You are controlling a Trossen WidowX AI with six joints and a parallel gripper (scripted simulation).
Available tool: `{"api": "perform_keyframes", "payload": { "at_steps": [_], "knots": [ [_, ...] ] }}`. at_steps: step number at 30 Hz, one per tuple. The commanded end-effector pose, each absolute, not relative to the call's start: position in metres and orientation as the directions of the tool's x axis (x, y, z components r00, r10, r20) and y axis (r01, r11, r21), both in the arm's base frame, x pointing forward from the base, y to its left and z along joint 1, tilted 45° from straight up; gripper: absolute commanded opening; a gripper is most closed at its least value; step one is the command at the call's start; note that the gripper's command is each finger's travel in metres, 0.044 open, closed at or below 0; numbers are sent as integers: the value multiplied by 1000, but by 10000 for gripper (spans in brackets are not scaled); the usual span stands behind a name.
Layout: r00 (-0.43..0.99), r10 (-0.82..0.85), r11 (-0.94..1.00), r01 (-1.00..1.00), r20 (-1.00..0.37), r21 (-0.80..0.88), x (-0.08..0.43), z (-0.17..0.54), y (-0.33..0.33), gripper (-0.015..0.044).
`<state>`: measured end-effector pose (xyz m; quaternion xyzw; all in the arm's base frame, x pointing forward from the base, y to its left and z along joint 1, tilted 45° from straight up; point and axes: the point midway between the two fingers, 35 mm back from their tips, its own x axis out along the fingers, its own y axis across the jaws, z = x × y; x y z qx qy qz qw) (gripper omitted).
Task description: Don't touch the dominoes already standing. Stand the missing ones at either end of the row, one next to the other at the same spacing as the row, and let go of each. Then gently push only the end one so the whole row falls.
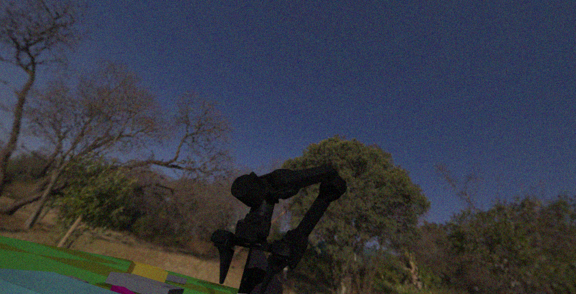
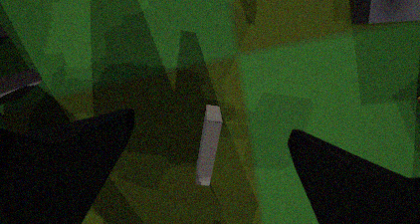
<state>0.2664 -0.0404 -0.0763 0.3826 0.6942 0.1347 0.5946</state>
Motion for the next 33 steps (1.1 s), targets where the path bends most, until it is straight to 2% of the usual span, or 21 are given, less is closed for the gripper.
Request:
{"api": "perform_keyframes", "payload": {
  "at_steps": [1, 16, 31, 33],
  "knots": [
    [-5, 697, 663, 385, -717, 642, 263, -85, -30, 440],
    [-5, 698, 662, 385, -716, 643, 261, -95, -19, 440],
    [-5, 698, 662, 385, -716, 643, 261, -95, -19, 46],
    [-5, 698, 662, 385, -716, 643, 261, -95, -19, 27]
  ]
}}
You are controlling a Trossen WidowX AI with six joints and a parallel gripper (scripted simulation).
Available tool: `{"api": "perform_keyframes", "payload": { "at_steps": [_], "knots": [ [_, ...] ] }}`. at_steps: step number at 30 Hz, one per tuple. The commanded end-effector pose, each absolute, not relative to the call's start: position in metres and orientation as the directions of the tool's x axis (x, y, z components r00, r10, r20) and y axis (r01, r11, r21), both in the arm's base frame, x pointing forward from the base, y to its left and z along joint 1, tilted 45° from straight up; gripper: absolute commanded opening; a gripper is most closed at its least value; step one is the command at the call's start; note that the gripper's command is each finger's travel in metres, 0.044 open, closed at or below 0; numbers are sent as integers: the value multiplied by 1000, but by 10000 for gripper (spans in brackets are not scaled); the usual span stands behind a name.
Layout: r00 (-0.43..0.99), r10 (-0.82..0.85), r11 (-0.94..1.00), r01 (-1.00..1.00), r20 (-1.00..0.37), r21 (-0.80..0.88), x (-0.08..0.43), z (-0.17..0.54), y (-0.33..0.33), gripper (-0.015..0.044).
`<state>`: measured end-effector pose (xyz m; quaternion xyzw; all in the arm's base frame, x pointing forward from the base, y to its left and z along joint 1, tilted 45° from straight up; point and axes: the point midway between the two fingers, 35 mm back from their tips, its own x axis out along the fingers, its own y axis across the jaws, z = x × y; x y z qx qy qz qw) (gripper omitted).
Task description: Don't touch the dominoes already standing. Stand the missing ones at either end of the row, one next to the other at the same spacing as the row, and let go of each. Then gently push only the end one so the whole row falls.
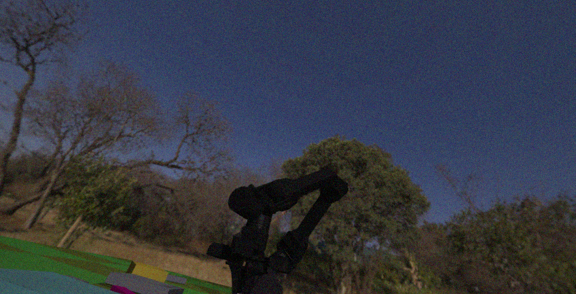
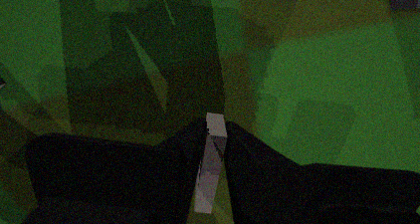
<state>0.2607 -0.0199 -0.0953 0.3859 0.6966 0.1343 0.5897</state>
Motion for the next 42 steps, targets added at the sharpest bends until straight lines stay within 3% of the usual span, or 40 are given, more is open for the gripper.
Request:
{"api": "perform_keyframes", "payload": {
  "at_steps": [1, 7, 19, 23, 26, 31, 34, 42],
  "knots": [
    [-5, 698, 662, 385, -716, 643, 261, -95, -19, 27],
    [-5, 698, 663, 385, -716, 643, 261, -90, -25, 27],
    [-6, 694, 666, 386, -720, 638, 260, 4, -130, 27],
    [-6, 693, 662, 401, -721, 633, 259, 9, -136, 27],
    [-7, 692, 578, 604, -722, 549, 249, 4, -142, 27],
    [-7, 692, 284, 922, -722, 263, 227, -7, -153, 27],
    [-8, 692, 184, 969, -722, 166, 221, -9, -156, 27],
    [-30, 669, 205, 968, -742, 146, 220, -12, -153, 27]
  ]
}}
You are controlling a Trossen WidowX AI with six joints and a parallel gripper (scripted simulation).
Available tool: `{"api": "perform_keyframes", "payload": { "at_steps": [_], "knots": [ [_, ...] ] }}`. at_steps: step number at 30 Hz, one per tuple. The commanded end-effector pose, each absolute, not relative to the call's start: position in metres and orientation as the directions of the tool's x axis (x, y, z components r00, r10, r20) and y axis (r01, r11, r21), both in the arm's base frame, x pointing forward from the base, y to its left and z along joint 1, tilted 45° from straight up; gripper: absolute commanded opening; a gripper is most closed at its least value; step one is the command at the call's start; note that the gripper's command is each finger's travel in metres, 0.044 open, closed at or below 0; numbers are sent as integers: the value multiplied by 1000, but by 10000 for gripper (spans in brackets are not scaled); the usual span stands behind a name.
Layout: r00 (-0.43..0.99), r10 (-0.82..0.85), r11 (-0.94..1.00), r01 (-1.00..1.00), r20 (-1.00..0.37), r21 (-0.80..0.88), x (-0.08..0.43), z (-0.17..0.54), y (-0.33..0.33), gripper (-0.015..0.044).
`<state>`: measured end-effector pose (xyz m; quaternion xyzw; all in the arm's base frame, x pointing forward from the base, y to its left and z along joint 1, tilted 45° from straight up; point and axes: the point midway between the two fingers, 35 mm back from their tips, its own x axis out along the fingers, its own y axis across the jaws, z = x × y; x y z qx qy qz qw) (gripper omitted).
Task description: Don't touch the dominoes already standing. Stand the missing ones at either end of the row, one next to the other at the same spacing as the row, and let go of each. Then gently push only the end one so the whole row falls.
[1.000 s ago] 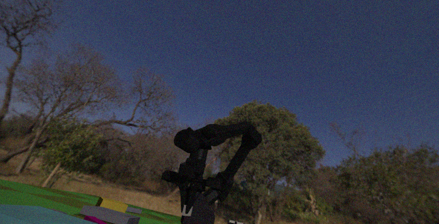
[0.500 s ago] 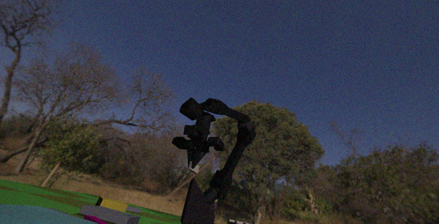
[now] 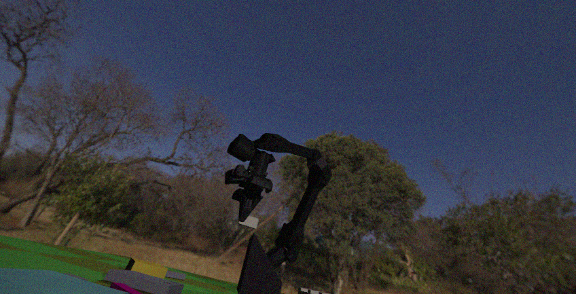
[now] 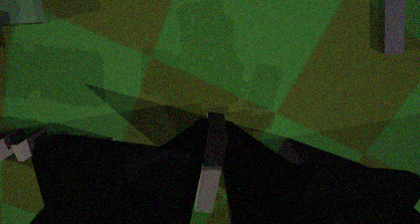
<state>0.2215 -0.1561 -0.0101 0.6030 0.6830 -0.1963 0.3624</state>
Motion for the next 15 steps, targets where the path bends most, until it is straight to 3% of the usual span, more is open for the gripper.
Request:
{"api": "perform_keyframes", "payload": {
  "at_steps": [1, 15],
  "knots": [
    [-44, 653, 218, 967, -756, 132, 220, -13, -151, 27],
    [-175, 376, 334, 942, -910, -43, 213, -32, -133, 27]
  ]
}}
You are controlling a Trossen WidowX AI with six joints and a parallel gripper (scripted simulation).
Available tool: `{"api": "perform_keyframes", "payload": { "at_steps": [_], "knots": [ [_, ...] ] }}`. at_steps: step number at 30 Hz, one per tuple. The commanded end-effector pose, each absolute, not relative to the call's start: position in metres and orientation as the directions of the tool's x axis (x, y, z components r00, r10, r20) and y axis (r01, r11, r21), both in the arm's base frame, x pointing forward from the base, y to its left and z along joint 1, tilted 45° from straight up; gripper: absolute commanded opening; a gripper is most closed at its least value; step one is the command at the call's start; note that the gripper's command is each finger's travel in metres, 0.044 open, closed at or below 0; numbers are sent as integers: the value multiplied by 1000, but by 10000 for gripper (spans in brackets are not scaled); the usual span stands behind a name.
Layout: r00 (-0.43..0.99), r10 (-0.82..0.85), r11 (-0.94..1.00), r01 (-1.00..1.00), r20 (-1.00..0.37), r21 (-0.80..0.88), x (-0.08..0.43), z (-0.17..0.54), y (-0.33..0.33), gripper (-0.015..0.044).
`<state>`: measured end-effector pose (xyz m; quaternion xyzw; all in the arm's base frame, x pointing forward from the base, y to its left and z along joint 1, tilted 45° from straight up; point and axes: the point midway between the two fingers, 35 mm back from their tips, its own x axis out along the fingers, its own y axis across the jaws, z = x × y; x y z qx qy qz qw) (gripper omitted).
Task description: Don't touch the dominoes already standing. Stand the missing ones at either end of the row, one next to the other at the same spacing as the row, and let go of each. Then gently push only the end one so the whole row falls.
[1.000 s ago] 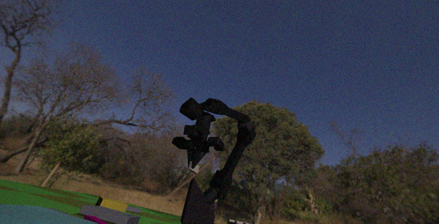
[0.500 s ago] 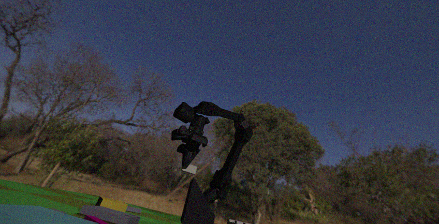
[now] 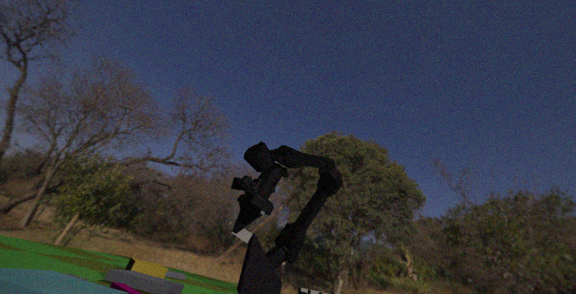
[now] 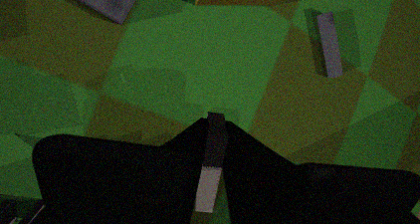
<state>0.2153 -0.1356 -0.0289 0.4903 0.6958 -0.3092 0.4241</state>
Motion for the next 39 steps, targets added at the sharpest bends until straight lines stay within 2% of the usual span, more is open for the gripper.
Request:
{"api": "perform_keyframes", "payload": {
  "at_steps": [1, 11, 21, 39],
  "knots": [
    [-179, 353, 337, 940, -918, -54, 213, -33, -132, 27],
    [-185, 117, 343, 930, -976, -135, 212, -39, -126, 27],
    [-129, -117, 309, 938, -985, -159, 213, -40, -122, 27],
    [82, -469, 220, 975, -879, -27, 215, -26, -114, 27]
  ]
}}
